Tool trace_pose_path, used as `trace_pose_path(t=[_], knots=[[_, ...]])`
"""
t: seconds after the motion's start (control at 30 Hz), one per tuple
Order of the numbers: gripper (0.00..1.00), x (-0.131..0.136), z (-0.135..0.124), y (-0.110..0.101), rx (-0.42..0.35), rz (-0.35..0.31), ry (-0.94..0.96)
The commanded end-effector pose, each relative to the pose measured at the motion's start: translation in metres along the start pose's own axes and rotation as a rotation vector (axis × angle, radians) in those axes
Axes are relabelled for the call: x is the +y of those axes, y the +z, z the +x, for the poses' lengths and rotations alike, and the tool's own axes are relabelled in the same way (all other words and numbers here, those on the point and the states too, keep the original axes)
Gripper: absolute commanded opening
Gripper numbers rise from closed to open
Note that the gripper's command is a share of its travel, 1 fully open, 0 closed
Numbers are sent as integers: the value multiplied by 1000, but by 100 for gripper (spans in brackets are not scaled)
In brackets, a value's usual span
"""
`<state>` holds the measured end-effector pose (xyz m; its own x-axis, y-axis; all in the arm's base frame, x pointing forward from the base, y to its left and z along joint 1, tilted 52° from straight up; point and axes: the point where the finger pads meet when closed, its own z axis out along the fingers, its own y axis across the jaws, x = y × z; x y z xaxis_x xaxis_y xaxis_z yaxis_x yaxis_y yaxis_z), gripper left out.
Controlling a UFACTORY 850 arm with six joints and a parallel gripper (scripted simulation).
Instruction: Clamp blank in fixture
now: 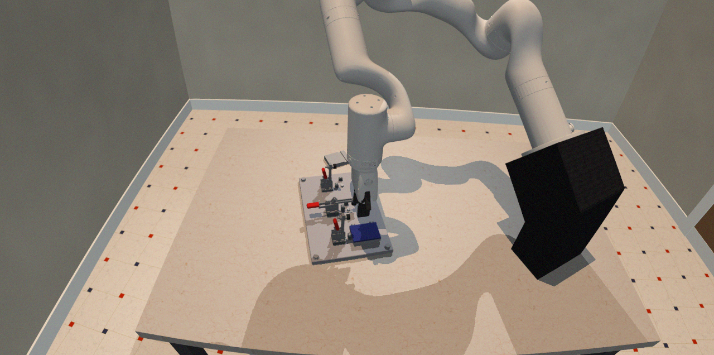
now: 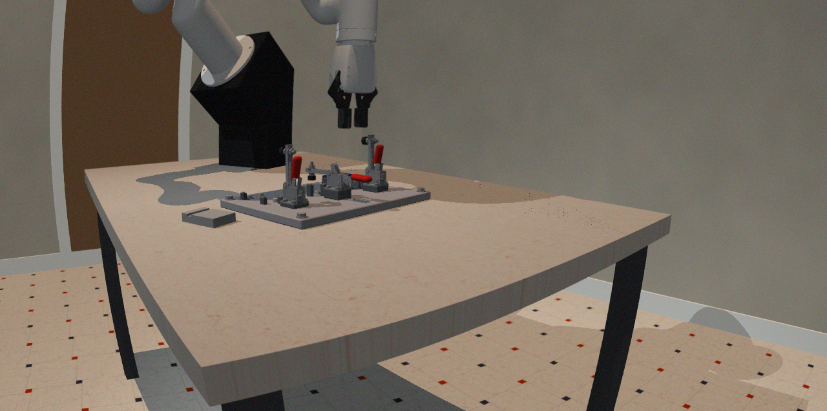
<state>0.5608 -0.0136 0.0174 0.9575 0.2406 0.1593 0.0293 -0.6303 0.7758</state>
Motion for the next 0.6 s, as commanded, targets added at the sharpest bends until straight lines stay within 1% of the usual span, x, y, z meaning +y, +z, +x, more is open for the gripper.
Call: trace_pose_path(t=[0.0,0.1,0.2,0.37,0.57], knots=[[47,0,27,-1,2,0,2],[47,0,47,-1,2,0,2],[47,0,61,-1,2,0,2],[47,0,67,-1,2,0,2],[47,0,68,1,2,0,2]])
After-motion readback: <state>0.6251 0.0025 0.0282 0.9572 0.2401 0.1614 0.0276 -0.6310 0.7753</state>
